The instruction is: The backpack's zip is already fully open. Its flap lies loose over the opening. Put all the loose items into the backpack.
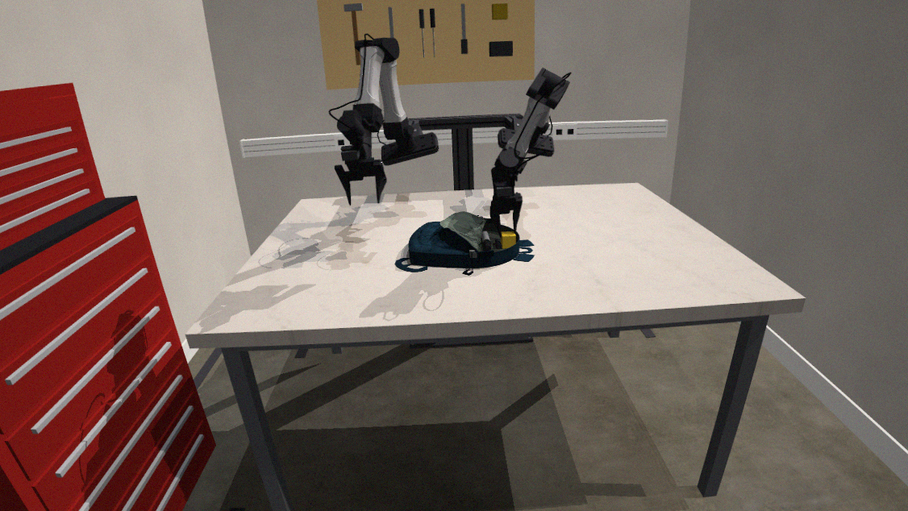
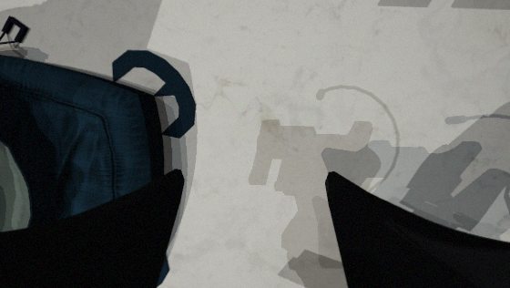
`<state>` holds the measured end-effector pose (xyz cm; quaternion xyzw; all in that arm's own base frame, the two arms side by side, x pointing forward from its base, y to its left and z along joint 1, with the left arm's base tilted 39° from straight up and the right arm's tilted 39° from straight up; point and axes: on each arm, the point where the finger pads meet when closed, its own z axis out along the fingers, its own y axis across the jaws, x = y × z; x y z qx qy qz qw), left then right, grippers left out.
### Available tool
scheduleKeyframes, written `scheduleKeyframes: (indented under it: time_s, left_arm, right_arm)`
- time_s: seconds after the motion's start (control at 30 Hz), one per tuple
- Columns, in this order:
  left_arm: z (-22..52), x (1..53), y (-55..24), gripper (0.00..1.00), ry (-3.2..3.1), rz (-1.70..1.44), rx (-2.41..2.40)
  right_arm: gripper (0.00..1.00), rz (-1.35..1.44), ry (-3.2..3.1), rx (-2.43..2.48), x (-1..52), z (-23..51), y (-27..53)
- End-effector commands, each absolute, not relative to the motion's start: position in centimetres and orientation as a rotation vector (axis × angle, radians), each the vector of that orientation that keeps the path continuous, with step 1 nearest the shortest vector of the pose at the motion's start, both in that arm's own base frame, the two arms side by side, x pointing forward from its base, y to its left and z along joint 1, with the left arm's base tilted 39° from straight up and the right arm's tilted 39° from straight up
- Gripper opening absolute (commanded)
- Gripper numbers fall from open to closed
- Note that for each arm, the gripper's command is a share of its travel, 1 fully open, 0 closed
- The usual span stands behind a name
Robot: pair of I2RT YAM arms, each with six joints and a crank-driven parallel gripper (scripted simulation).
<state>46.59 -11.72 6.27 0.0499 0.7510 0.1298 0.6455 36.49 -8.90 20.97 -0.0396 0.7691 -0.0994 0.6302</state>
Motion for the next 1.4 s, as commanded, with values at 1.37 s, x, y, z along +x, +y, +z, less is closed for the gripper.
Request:
scheduleKeyframes:
  time_s: [1.37]
  left_arm:
    - [4.66,46.1,-10.34,0.37,1.745,0.322,0.114]
  right_arm:
    - [0.9,-0.23,1.743,-0.096,36.56,21.64,-8.78]
